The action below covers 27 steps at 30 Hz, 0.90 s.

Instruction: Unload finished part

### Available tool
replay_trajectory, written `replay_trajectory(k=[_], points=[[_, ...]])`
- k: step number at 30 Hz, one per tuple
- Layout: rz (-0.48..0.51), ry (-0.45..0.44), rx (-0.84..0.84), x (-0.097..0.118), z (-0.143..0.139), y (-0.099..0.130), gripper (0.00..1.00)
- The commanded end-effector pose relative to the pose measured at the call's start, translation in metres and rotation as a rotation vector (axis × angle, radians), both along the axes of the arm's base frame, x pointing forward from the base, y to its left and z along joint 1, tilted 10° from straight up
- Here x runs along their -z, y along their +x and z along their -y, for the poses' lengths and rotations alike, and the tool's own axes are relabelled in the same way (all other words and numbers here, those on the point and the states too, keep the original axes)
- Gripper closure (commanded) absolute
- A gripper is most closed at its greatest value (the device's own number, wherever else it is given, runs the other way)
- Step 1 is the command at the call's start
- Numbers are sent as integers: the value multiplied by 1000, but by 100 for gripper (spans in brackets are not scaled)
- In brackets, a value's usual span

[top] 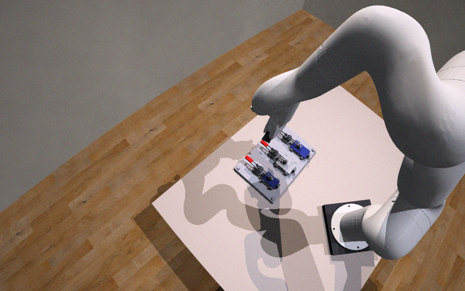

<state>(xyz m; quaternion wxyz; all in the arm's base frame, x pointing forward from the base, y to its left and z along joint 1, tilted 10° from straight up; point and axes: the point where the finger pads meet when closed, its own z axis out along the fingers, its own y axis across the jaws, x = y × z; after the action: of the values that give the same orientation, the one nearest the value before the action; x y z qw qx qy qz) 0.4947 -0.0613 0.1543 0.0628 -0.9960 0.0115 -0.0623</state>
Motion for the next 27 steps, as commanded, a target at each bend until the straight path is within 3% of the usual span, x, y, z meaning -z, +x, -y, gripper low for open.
replay_trajectory(k=[1,12,27], points=[[-4,-4,1,-1,0,11,53],[-4,-4,1,4,0,12,53],[-4,-4,1,48,-6,17,53]])
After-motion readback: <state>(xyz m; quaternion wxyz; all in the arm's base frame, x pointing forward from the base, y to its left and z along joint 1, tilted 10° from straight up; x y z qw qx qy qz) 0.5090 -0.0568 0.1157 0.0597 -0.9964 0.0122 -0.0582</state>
